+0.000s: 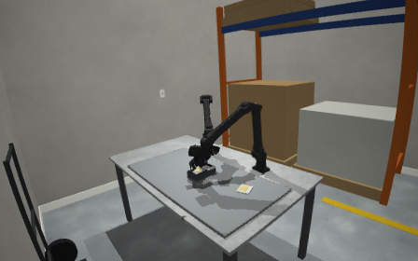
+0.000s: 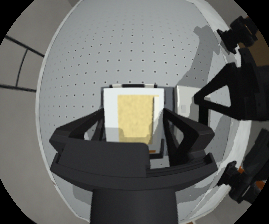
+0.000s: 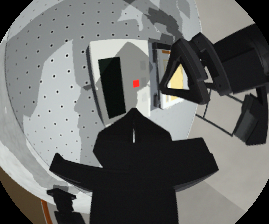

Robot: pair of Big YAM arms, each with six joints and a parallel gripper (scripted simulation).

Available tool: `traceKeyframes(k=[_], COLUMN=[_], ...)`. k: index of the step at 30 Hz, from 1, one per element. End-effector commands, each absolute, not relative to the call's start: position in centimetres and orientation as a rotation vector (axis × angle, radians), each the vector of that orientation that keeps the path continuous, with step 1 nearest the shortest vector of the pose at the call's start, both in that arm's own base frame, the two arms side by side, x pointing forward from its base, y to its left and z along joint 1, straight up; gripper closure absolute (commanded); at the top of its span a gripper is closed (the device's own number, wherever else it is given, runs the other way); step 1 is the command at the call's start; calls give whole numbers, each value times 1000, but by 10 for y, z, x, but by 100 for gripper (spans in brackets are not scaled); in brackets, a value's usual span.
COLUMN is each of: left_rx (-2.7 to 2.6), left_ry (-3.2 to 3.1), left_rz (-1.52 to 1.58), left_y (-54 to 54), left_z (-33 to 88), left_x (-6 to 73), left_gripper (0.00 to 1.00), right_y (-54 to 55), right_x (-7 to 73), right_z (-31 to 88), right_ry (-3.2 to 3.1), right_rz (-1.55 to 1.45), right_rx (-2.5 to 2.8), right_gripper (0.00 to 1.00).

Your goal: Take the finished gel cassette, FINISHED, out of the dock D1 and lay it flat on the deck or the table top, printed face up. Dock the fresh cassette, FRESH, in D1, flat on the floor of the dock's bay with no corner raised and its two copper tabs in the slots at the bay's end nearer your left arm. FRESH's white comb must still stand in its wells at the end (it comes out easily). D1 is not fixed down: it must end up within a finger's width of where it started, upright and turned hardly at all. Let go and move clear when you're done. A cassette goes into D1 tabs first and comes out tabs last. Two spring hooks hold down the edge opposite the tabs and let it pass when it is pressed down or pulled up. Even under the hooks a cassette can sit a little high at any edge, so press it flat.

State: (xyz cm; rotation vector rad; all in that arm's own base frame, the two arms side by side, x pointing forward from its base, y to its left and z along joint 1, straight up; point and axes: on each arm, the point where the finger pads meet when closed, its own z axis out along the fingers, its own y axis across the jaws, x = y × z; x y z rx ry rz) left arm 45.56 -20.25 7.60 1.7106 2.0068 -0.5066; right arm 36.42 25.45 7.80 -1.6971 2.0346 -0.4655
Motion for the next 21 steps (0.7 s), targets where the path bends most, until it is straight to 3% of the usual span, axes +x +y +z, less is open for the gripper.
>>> traceKeyframes(k=[1,21], left_rx=[1696,1709], left_ry=[2045,2066], left_rz=[-493,-483], left_y=[-197,-198], left_z=[80,78], left_x=[460,461], left_gripper=[100,100], right_y=[230,230], right_x=[338,338], right_z=[15,15], right_ry=[2129,2129], right_rz=[-471,-471], right_rx=[-1829,-1829], right_gripper=[100,100])
